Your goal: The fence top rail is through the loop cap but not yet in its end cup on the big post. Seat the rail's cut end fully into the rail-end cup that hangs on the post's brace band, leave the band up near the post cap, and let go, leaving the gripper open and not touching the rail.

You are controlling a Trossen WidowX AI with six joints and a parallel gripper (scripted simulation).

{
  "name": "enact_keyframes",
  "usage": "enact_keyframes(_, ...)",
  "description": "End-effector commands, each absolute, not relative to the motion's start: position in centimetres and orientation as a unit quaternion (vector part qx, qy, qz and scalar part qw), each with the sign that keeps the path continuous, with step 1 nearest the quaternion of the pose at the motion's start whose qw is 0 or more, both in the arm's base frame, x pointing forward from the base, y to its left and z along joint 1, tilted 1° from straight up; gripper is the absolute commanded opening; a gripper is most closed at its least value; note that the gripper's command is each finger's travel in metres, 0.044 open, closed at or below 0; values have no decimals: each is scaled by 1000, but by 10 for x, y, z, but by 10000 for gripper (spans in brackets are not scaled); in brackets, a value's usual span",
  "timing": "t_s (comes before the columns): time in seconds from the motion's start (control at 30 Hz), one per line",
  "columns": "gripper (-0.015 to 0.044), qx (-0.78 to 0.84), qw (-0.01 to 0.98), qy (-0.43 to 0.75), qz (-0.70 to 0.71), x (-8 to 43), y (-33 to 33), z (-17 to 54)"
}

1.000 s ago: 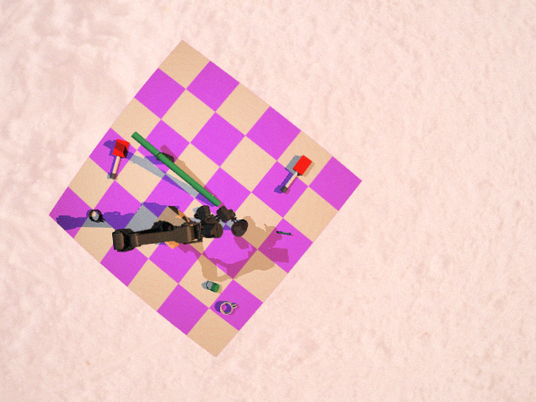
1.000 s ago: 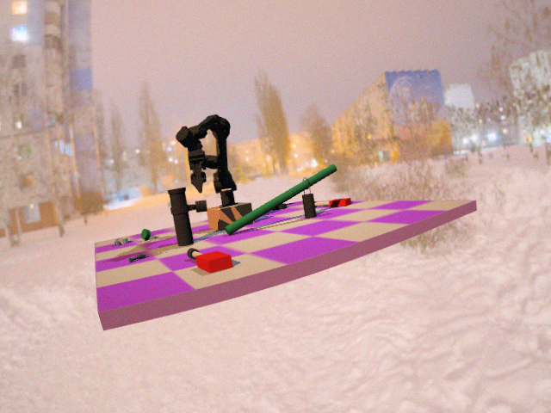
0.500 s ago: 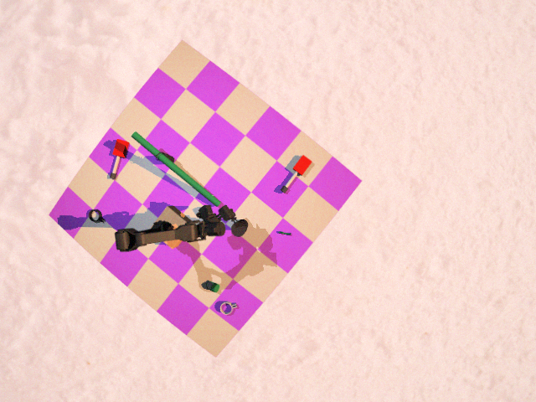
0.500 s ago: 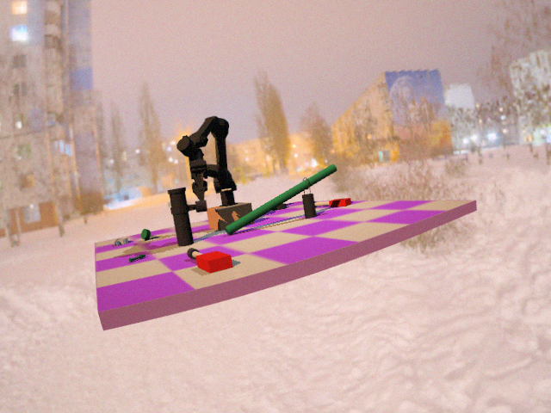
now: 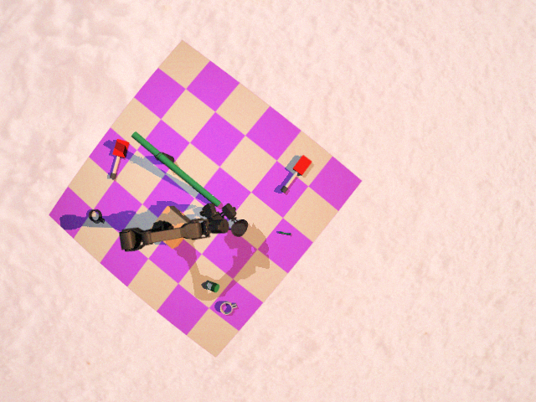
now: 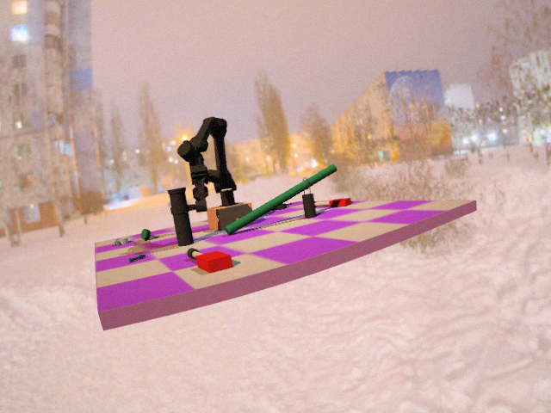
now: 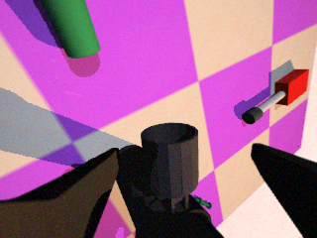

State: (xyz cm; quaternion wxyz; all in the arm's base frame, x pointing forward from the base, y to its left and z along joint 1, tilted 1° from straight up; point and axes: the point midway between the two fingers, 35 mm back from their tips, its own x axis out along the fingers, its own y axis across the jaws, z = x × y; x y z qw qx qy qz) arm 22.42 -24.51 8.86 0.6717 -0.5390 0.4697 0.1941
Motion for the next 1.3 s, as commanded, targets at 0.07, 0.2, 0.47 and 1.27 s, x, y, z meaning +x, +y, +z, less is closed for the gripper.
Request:
enact_keyframes(0.07,440,-532,674,474,199,228,-246,74)
enact_keyframes(0.2,440,-532,674,473,199,231,-247,68)
enact_keyframes(0.47,440,-532,674,473,198,236,-249,57)
enact_keyframes(1.27,151,-532,674,473,198,240,-250,49)
